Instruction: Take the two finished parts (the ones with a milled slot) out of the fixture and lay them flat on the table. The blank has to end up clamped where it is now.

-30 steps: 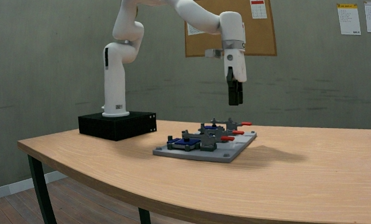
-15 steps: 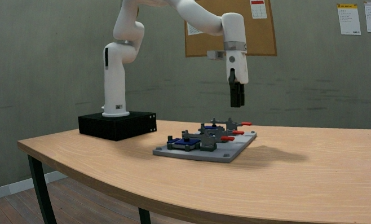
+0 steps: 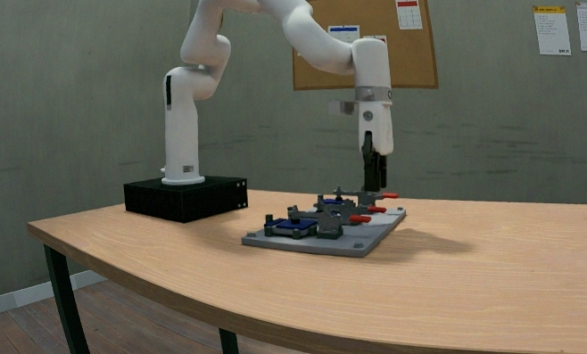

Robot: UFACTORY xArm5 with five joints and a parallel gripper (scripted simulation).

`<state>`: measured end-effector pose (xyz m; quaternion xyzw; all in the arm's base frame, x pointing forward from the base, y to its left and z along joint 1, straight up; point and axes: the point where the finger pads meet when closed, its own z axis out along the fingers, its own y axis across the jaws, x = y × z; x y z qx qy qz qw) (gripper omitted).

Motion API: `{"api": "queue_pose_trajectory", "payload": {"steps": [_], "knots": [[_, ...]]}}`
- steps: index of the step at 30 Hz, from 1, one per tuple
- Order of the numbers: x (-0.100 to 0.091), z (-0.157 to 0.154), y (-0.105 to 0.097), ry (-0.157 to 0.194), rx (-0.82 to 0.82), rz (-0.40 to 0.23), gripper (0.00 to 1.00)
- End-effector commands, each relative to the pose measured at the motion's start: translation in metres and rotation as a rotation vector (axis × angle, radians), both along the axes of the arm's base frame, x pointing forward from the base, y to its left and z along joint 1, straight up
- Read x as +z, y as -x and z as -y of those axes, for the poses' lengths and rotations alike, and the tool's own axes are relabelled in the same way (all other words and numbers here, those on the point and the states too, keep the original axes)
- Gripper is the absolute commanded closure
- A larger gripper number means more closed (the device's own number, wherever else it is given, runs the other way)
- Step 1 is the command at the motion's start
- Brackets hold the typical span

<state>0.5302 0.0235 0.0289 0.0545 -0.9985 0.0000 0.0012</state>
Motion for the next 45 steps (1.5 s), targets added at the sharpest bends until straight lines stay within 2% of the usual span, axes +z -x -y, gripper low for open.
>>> {"api": "queue_pose_trajectory", "payload": {"steps": [1, 10, 31, 45], "knots": [[-0.014, 0.0, -0.002, 0.0, 0.0, 0.006, 0.52], [-0.026, 0.0, -0.003, 0.0, 0.0, 0.006, 0.52], [-0.029, 0.0, -0.003, 0.0, 0.0, 0.005, 0.52], [-0.05, 0.0, -0.004, 0.0, 0.0, 0.005, 0.52]]}}
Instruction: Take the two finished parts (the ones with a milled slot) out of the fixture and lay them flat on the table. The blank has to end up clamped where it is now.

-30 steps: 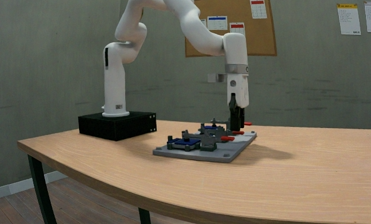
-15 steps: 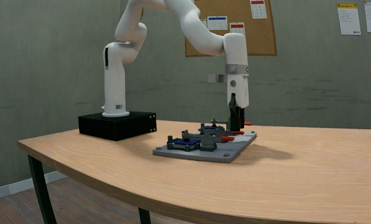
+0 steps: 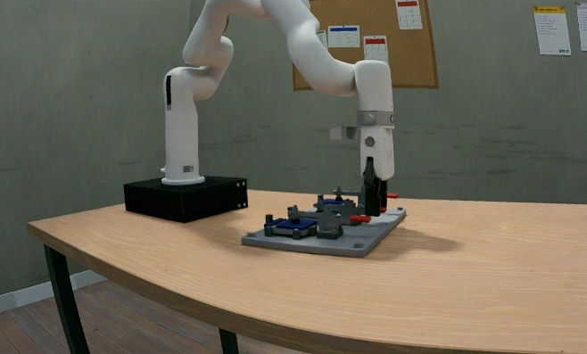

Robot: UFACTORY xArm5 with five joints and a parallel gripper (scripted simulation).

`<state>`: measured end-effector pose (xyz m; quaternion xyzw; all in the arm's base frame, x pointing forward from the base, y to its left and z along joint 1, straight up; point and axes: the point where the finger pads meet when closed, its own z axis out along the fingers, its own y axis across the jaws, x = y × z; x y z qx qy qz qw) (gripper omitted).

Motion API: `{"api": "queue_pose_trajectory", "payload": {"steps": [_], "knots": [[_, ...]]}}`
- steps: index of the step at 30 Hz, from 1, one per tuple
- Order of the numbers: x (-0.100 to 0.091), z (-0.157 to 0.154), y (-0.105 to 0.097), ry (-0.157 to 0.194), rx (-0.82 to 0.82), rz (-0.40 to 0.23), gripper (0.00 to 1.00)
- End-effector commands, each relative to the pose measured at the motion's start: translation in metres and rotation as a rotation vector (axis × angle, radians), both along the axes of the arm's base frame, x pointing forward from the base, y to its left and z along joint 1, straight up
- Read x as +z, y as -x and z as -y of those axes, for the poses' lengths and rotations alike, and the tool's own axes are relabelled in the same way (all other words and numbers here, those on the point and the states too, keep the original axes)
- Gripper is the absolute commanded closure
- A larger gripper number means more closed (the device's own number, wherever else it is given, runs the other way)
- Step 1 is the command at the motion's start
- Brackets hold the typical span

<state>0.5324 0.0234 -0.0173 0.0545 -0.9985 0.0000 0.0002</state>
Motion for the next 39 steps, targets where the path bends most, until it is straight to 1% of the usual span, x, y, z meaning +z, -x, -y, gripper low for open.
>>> {"api": "queue_pose_trajectory", "payload": {"steps": [1, 5, 19, 20, 39], "knots": [[-0.0051, 0.0, -0.0019, 0.0, 0.0, 0.004, 0.52], [-0.0077, 0.0, -0.002, 0.0, 0.0, 0.004, 0.52], [-0.0078, 0.0, -0.002, 0.0, 0.0, 0.004, 0.52], [-0.0078, 0.0, -0.002, 0.0, 0.0, 0.004, 1.0], [-0.0077, 0.0, -0.0021, 0.0, 0.0, 0.004, 1.0]]}}
